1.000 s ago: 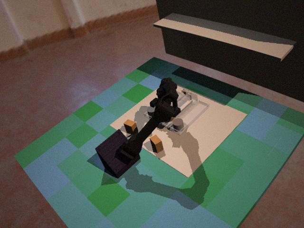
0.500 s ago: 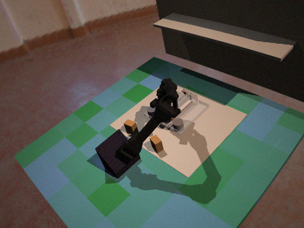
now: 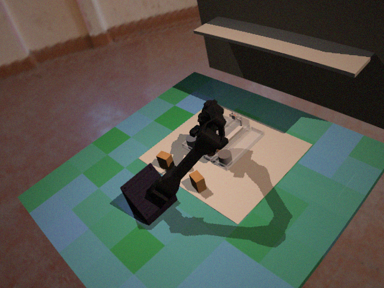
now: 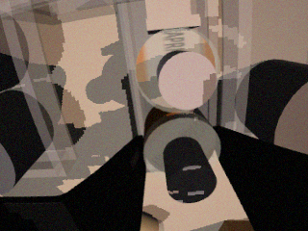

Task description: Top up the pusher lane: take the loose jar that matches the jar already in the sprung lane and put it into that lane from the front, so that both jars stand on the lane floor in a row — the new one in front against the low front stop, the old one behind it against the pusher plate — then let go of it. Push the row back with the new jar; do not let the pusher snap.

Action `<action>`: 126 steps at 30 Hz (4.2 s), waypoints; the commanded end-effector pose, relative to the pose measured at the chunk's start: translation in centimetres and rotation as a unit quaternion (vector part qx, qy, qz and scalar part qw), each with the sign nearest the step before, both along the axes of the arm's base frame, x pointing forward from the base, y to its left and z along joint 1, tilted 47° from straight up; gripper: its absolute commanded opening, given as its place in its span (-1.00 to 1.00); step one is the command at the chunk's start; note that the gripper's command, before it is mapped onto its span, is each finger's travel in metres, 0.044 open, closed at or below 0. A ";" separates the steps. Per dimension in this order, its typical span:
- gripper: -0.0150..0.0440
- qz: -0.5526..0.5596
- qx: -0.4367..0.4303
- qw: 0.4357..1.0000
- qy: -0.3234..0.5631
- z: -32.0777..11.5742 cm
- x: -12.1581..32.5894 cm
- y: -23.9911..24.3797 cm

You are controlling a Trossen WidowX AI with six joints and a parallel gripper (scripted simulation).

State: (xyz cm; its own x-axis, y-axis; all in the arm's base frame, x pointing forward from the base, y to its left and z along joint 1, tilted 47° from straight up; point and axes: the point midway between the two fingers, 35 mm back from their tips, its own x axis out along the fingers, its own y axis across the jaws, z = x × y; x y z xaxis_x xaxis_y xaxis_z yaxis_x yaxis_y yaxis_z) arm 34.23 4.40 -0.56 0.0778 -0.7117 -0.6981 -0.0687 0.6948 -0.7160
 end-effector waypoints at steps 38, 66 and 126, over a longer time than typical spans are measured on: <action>-0.49 0.003 -0.005 1.000 -0.010 -0.5 0.1 -0.8; -0.49 0.003 -0.005 1.000 -0.010 -0.5 -0.3 -0.9; 0.49 0.003 -0.005 1.000 -0.009 0.7 -1.0 0.7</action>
State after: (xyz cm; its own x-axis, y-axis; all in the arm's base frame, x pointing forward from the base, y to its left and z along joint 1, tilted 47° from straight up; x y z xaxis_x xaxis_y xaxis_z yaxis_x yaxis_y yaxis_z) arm 33.07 4.34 -0.55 0.0909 -0.7233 -0.6845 -0.0697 0.6811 -0.7289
